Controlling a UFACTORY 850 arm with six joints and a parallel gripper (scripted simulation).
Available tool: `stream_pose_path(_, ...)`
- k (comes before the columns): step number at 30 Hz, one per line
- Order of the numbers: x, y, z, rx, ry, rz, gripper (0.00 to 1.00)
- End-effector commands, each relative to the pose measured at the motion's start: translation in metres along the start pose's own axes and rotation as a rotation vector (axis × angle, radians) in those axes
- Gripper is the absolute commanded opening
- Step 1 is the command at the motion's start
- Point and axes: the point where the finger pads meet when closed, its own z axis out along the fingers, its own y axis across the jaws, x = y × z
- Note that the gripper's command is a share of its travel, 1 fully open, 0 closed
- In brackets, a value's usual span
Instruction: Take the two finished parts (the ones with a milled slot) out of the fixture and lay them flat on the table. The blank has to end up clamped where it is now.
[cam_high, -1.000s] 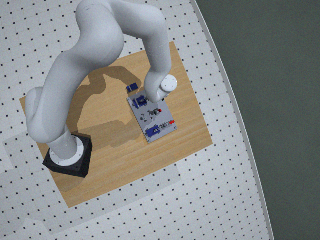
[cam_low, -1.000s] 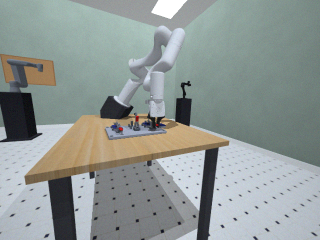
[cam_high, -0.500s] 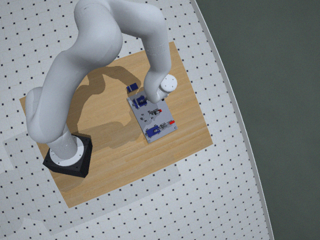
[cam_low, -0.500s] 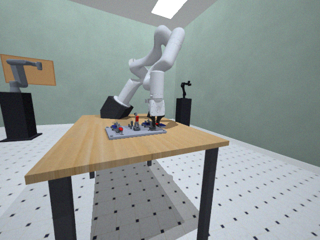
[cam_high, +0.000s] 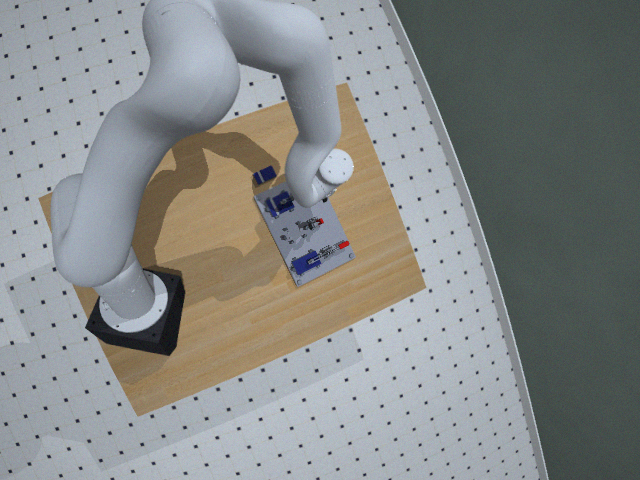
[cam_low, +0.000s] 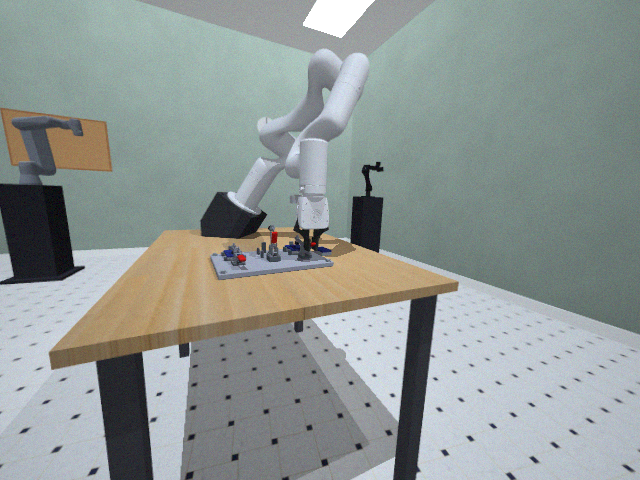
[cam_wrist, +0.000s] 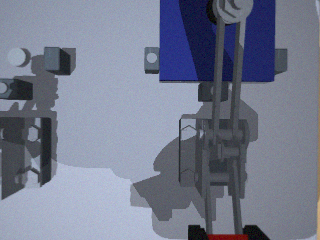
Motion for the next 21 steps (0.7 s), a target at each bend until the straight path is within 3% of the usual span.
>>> stream_pose_path(1, 0.003, 0.0, -0.004, 0.0, -0.001, 0.0, 0.0)
stream_pose_path(21, 0.017, 0.0, -0.013, 0.0, -0.001, 0.0, 0.0)
